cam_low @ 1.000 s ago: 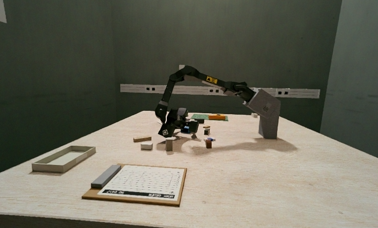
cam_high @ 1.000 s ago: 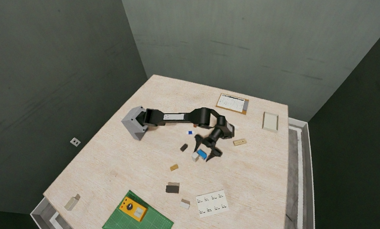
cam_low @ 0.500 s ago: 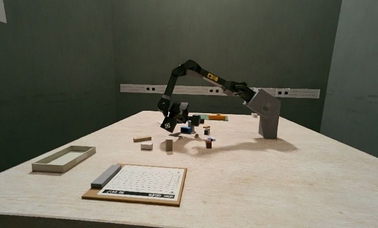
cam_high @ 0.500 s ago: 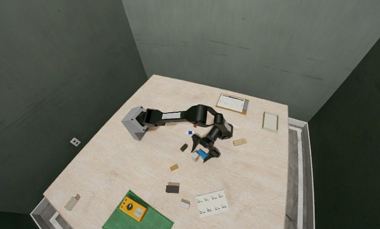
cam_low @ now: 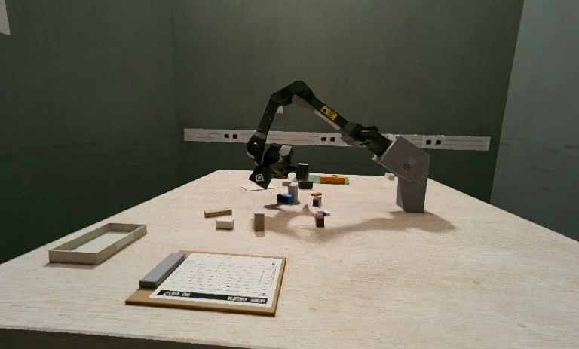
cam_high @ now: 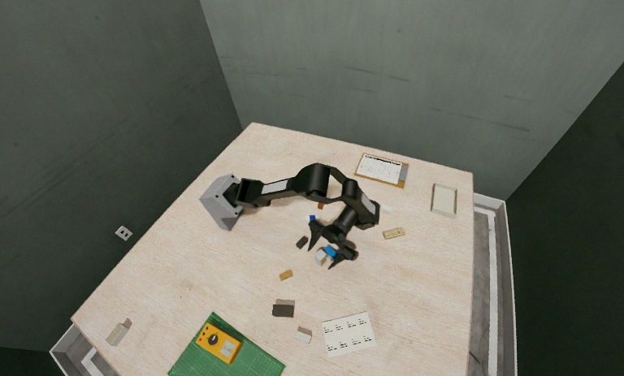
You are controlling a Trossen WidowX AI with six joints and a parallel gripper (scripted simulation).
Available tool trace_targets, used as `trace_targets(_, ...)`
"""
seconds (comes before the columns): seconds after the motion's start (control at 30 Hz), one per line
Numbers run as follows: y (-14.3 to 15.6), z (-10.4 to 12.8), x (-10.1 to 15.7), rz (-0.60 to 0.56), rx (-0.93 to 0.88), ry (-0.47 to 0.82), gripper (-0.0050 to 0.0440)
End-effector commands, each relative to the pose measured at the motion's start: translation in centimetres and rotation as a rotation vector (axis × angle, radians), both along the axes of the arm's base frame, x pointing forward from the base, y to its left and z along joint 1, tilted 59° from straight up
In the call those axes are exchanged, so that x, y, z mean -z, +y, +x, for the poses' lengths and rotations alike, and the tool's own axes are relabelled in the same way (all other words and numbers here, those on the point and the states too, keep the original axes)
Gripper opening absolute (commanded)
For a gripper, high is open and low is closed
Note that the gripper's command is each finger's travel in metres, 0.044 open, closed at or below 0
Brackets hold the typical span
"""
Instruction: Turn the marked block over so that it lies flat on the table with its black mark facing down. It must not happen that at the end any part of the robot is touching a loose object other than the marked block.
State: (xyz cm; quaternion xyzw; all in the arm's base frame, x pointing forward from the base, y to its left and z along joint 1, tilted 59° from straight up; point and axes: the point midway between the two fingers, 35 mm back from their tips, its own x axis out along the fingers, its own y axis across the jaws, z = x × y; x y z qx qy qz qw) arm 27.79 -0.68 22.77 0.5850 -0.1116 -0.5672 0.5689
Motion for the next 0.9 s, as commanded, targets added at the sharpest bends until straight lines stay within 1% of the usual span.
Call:
trace_targets(0.0, -0.3, -0.6, -0.7, 0.009, -0.003, -0.027, 0.044)
trace_targets(0.37, 0.1, -0.8, -0.9, 0.05, -0.058, -0.044, 0.044)
trace_targets(0.53, 0.7, -1.2, -1.3, 0.107, -0.15, -0.082, 0.044)
trace_targets(0.8, 1.8, -2.2, -2.5, 0.252, -0.378, -0.179, 0.044)
trace_targets(0.87, 1.8, -2.2, -2.5, 0.252, -0.378, -0.179, 0.044)
